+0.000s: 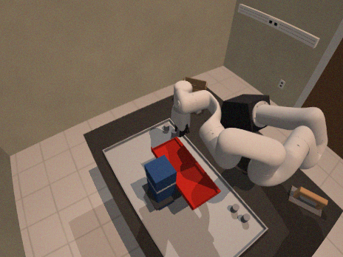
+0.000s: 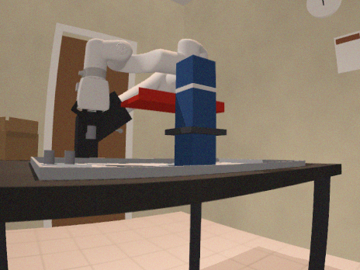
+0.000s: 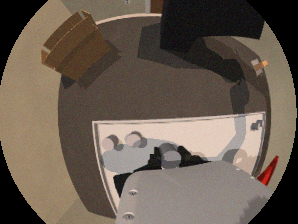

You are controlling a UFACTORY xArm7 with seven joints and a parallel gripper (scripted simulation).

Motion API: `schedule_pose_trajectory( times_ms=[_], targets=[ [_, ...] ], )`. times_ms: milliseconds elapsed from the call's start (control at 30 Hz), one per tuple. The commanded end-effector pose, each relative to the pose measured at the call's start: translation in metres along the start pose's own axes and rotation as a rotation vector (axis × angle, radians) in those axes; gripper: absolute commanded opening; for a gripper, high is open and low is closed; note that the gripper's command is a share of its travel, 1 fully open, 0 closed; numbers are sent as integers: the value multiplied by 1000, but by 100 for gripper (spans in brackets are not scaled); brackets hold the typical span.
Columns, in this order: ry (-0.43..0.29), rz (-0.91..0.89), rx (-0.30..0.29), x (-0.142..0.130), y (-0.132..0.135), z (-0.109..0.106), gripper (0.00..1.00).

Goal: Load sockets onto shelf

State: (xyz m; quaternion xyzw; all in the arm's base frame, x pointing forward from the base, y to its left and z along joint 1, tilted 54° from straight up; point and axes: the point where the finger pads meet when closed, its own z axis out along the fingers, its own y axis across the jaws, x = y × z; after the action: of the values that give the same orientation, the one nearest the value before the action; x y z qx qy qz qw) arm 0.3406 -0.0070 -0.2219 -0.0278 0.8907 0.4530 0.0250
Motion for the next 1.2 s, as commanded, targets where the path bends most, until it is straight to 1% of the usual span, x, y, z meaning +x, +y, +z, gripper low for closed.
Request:
schedule_pose_trajectory(
  times_ms=[0,133,200,700,767,1167],
  targets=[
    [-2,0,4,4,-1,-14,0],
    [-2,0,4,9,-1,-28,0],
    [-2,0,4,9,-1,-28,0],
    [-2,0,4,34,-1,-94,0],
    [-2,0,4,34,-1,-94,0],
    [-2,0,4,51,0,-141,0]
  ],
)
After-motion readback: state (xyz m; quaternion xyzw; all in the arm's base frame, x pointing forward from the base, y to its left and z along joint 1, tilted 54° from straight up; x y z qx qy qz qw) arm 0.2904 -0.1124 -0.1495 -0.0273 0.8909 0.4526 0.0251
